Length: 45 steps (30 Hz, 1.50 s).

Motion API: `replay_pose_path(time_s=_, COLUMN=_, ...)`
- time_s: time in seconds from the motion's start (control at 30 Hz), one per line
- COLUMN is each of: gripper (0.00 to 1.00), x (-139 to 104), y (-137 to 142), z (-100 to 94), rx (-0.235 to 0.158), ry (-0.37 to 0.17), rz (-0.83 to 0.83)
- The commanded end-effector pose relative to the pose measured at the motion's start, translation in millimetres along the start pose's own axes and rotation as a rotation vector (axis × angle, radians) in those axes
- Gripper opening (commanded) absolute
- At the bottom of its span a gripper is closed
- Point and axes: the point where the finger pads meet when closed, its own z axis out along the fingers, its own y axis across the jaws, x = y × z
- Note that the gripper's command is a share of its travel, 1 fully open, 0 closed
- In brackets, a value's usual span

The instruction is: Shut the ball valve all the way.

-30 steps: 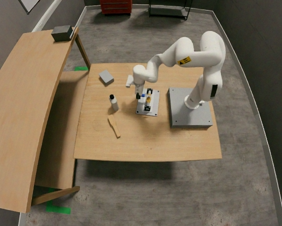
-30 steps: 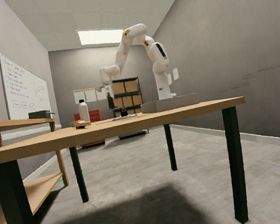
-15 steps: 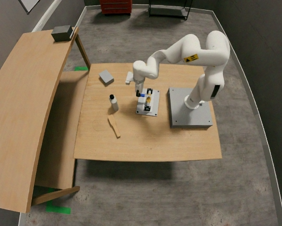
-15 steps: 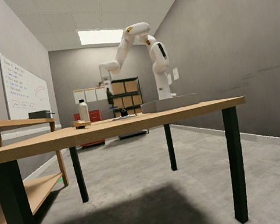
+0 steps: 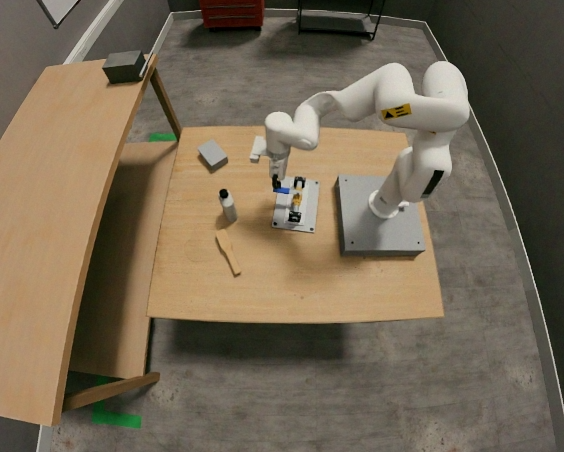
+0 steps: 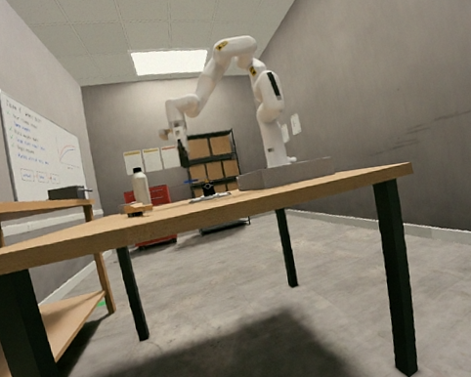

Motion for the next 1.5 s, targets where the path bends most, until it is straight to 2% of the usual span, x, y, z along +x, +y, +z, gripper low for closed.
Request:
replay_pose_path(time_s=0.0, gripper=0.69, x=1.4, y=-0.1, z=-4.9, rx=0.000, ry=0.004, rz=0.000)
replay_pose_path(time_s=0.17, gripper=0.69, x=1.4, y=-0.1, z=-5.8, rx=0.000, ry=0.004, rz=0.000)
replay_pose_path(time_s=0.2, gripper=0.00, x=1.4, y=-0.1, z=-5.8, rx=0.000, ry=0.004, rz=0.000)
replay_pose_path(time_s=1.47, gripper=0.00, x=1.4, y=-0.1, z=-5.8, rx=0.000, ry=0.004, rz=0.000)
